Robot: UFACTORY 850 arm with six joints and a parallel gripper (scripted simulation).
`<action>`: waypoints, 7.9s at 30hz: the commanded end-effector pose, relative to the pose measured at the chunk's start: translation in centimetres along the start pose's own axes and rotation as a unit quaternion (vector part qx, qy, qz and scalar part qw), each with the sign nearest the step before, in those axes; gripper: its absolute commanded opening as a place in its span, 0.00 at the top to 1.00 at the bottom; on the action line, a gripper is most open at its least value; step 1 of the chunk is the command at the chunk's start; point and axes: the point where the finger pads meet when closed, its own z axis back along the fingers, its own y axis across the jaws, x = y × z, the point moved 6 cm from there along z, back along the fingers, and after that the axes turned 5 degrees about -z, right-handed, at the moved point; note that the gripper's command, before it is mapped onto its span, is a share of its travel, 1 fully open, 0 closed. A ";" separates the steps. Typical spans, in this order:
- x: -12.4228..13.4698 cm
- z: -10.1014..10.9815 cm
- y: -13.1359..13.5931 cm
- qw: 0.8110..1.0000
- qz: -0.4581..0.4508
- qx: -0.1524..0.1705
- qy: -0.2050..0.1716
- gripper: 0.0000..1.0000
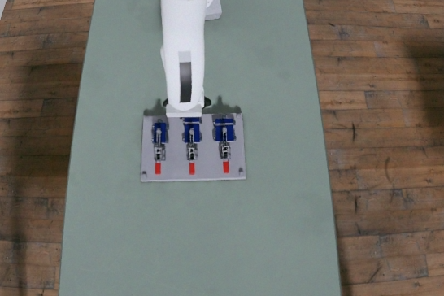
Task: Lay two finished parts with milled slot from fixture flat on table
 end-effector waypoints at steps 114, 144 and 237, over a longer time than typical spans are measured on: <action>-13.5 -6.4 -1.2 1.000 0.001 -0.006 0.019 0.52; -13.3 -10.5 -1.2 1.000 0.001 -0.006 0.019 0.52; -13.1 -13.3 -1.2 1.000 0.001 -0.006 0.019 0.52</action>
